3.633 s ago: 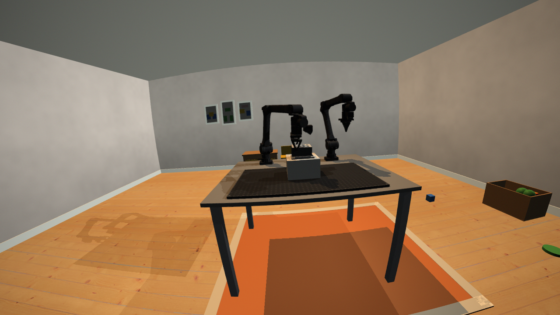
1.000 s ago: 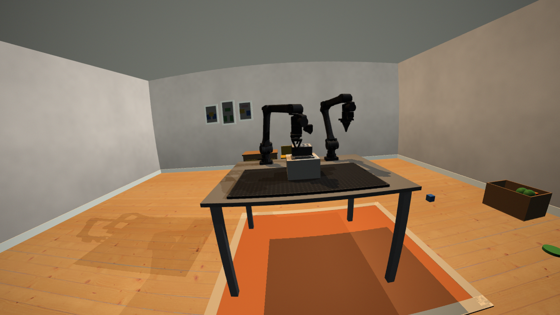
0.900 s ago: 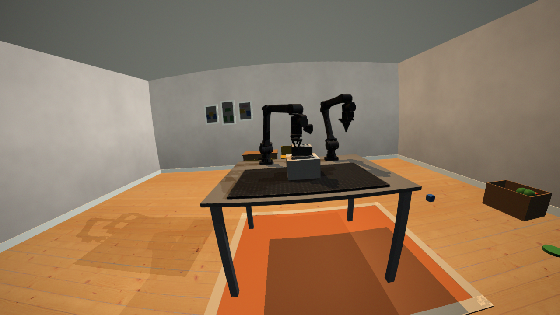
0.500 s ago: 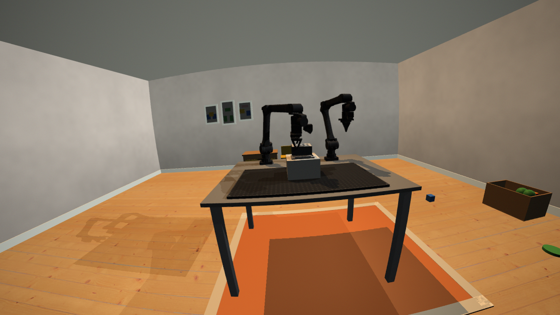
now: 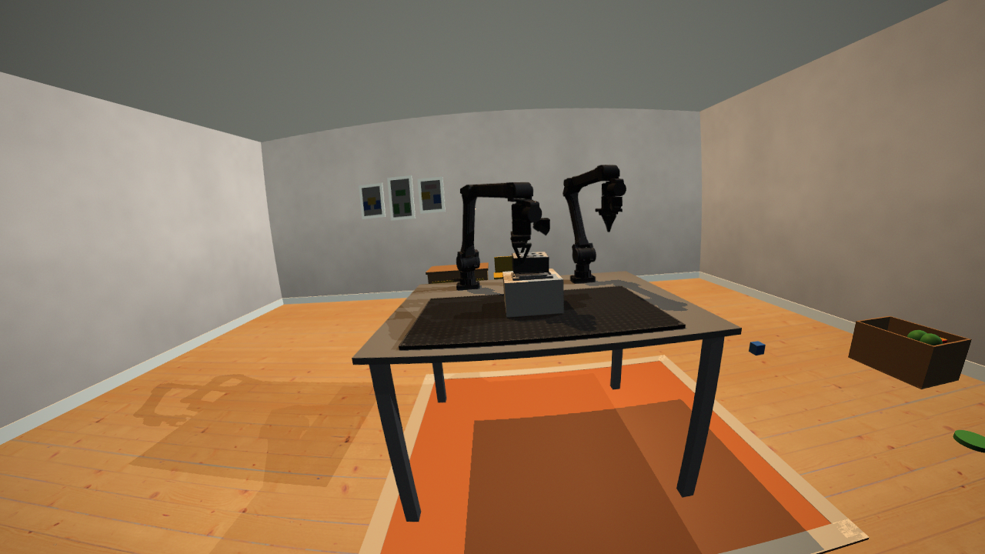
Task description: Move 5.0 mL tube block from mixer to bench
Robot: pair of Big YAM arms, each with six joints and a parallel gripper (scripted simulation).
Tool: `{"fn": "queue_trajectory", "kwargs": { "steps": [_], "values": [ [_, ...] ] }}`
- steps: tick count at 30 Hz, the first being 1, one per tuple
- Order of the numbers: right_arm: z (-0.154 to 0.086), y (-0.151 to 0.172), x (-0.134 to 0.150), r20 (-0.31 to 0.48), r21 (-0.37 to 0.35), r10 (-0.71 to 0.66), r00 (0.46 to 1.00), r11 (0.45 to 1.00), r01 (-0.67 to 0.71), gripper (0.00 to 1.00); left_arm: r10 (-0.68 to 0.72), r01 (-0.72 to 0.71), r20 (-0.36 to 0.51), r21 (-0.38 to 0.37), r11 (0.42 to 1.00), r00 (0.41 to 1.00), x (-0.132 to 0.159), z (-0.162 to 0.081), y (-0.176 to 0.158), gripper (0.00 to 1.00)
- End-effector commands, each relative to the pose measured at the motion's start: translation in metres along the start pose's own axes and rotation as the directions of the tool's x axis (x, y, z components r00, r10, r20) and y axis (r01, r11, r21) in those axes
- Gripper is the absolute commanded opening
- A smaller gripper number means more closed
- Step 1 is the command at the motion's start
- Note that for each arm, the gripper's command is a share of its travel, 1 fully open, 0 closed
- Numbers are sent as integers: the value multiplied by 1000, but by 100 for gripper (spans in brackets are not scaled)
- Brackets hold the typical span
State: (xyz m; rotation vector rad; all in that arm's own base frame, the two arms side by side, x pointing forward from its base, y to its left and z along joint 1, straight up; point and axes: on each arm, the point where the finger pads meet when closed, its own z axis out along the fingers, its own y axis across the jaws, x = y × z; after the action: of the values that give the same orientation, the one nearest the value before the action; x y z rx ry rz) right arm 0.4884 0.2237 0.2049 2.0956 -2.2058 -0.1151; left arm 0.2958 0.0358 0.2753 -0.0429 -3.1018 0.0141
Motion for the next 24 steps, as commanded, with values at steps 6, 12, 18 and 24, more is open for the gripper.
{"fn": "queue_trajectory", "kwargs": {
  "steps": [6,12,18,24],
  "values": [
    [-61,-15,-17,68,127,-11,998,992,3,0,0,0,2,0,1000,1000,0,-3,-2,0],
    [-61,-15,-17,68,126,-11,998,992,3,0,0,0,1,1,1000,1000,0,-3,-2,0],
    [-61,-15,-17,68,126,-11,998,992,2,0,0,0,0,1,1000,1000,0,-3,-2,0],
    [-62,-14,-17,68,126,-10,998,992,2,0,0,0,-1,1,1000,1000,0,-2,-3,0]
  ]
}}
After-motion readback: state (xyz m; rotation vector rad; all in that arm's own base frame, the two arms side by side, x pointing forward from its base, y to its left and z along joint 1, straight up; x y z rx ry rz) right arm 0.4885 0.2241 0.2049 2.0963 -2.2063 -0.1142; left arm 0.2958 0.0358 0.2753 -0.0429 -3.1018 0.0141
